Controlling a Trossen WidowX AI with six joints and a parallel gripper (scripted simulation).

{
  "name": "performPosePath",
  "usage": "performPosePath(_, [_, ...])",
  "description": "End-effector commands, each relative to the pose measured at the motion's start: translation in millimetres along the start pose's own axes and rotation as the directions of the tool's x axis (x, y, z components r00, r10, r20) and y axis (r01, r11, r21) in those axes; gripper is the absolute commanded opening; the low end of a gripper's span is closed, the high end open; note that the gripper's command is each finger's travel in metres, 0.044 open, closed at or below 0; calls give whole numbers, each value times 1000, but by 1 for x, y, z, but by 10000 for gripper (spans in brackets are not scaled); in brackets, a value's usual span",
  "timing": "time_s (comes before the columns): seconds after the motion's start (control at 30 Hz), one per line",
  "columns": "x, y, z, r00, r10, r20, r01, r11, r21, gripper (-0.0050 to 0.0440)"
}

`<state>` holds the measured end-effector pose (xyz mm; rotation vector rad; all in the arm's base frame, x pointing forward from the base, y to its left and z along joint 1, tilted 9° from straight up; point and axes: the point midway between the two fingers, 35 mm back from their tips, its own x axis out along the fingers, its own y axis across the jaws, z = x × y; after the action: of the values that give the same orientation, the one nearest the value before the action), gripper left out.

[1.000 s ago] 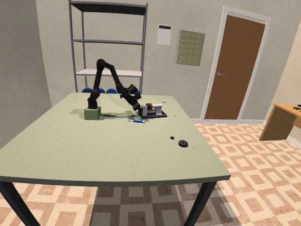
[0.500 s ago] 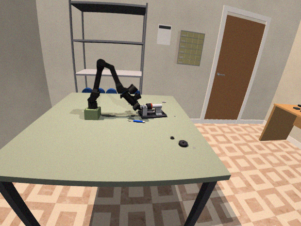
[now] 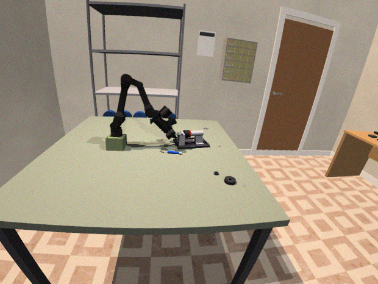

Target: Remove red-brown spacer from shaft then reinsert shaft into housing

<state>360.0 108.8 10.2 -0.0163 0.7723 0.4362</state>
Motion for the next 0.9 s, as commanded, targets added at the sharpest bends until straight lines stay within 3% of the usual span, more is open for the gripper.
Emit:
performPosePath(0.0, [-8,0,8,999,3,32,-2,1000,-10,-5])
performPosePath(0.2, [-11,0,4,999,2,32,-2,1000,-10,-50])
performPosePath(0.87, [-16,1,-1,1000,4,30,-4,1000,-10,-50])
